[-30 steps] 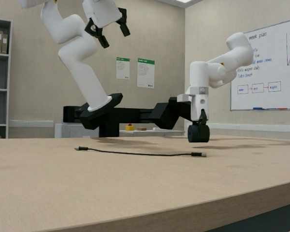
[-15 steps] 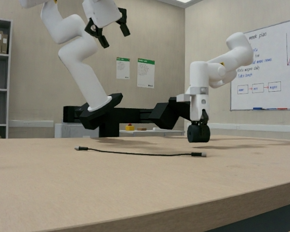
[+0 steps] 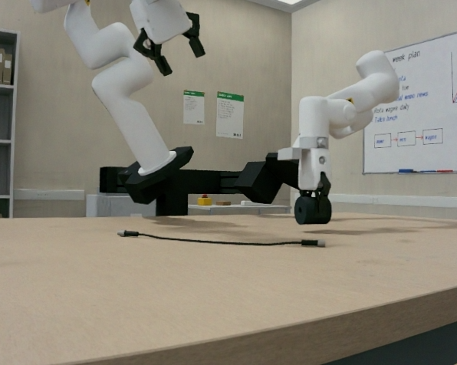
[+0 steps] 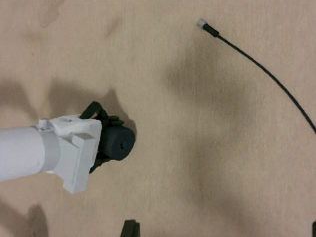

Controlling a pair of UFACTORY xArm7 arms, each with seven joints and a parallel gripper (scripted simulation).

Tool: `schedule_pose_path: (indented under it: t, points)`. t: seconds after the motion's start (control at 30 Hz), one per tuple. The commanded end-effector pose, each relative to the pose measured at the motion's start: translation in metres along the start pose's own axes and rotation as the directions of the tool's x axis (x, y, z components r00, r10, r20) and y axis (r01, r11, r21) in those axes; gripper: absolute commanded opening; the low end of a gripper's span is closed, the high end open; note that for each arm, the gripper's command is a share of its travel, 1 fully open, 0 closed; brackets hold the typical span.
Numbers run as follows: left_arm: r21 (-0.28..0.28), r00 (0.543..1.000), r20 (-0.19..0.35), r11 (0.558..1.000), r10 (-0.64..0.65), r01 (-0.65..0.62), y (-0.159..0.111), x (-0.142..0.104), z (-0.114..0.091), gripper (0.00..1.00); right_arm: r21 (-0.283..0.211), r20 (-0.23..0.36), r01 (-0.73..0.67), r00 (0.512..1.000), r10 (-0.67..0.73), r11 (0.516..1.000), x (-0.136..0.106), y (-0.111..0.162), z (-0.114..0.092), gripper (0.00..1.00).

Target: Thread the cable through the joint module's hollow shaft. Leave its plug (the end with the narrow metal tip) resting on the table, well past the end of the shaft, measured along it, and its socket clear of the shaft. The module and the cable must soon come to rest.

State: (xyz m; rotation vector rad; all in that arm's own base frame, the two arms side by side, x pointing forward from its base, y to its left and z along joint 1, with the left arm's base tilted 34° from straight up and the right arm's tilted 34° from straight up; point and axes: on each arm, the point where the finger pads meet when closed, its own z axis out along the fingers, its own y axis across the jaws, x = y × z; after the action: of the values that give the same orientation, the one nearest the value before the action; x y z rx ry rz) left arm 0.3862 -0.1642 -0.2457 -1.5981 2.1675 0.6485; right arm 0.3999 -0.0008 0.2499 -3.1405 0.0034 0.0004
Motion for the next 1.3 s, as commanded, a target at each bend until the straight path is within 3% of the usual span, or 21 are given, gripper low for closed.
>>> schedule_pose_path:
  t: [0.0, 1.27]
  points:
    - [0.005, 0.999, -0.005, 0.999, -0.033, 0.033, -0.0019, 0.0018, -0.0034, 0.77, -0.001, -0.005, 0.003, 1.000, -0.003, 1.000, 0.0011, -0.0012, -0.0018, 1.00]
    - [0.004, 0.964, -0.006, 0.964, -0.266, 0.266, -0.0019, 0.0018, -0.0034, 0.77, -0.001, -0.005, 0.003, 1.000, -0.003, 1.000, 0.0011, -0.0012, -0.0018, 1.00]
